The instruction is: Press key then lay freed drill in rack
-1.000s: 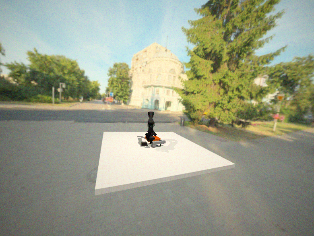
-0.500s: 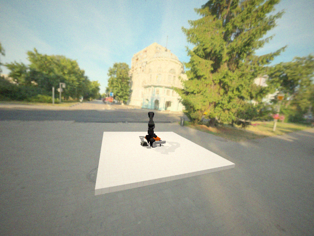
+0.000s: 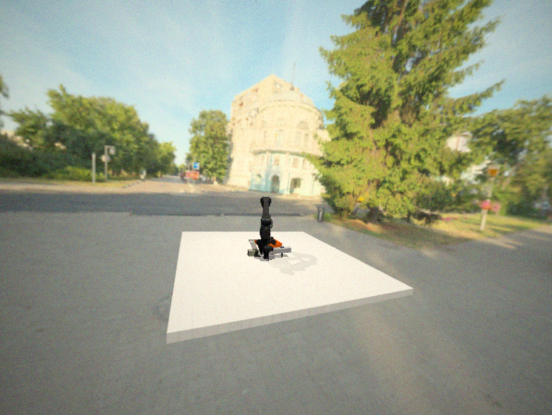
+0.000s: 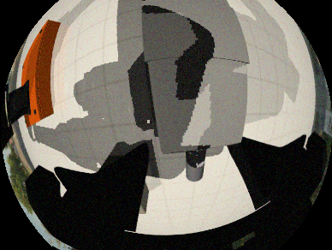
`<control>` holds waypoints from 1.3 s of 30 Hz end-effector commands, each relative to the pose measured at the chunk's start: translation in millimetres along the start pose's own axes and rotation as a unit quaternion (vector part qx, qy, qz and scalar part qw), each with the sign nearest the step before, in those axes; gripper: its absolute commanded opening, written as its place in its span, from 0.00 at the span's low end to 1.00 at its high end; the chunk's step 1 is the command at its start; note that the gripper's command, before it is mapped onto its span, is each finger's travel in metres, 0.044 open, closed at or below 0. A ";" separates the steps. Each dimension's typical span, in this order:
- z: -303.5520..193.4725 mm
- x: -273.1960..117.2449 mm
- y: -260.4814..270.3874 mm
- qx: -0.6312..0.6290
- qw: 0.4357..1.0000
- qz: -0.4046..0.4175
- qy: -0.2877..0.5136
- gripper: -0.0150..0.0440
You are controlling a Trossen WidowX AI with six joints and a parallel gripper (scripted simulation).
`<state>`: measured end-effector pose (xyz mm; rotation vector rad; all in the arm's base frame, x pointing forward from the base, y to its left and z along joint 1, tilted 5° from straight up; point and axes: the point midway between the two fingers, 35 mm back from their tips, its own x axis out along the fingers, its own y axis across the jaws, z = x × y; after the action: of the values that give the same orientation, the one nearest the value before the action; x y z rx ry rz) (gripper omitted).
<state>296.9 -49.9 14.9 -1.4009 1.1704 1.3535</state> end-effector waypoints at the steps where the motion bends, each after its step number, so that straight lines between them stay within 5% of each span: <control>1: -0.2 -0.5 -0.1 0.000 1.000 0.000 0.000 0.73; 11: -0.2 -0.5 -0.1 0.000 1.000 0.000 0.000 0.29; 39: -29.4 0.3 -0.4 0.001 1.000 0.002 0.002 0.25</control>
<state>301.3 -74.4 15.0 -1.3950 1.1775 1.3530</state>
